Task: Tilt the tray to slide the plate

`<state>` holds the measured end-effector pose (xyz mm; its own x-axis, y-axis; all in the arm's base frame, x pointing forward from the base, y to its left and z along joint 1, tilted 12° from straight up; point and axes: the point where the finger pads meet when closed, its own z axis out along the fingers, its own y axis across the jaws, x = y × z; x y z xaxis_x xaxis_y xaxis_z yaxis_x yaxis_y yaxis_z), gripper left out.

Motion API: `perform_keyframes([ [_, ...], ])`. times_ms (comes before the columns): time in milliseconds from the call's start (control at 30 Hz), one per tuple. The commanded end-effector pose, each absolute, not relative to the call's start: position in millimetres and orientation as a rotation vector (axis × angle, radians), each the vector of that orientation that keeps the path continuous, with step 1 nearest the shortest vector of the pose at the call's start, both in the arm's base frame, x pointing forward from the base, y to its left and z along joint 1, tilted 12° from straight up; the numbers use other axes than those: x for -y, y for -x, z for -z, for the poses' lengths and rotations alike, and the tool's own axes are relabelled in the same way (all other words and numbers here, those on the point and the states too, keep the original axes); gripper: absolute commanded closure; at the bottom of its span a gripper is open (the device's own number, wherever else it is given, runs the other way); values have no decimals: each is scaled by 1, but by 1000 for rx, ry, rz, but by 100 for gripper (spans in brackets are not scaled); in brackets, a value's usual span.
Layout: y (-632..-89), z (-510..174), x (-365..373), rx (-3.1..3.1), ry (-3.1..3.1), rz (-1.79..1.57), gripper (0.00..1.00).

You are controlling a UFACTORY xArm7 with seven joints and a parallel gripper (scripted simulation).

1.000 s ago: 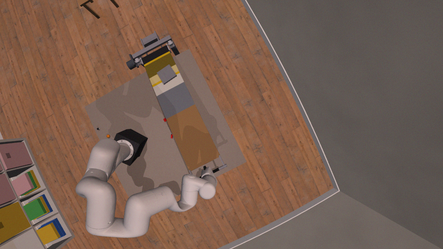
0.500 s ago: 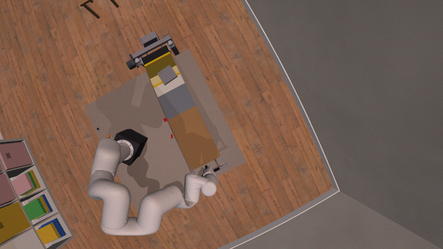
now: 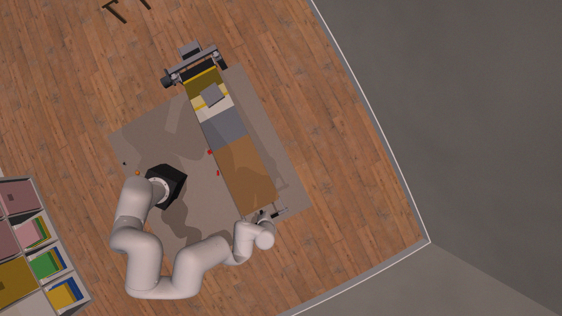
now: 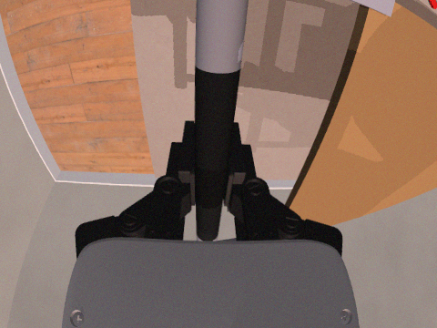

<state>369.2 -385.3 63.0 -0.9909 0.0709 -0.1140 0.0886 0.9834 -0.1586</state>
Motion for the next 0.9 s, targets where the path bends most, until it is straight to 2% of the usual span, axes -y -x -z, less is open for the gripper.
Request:
perform_keyframes([
  [0, -365, -125, 362, -3016, -120, 255, 100],
  [67, -365, -125, 362, -3016, -120, 255, 100],
  [233, -371, -59, 389, -3016, -120, 255, 100],
  [867, -372, -53, 391, -3016, -120, 255, 100],
])
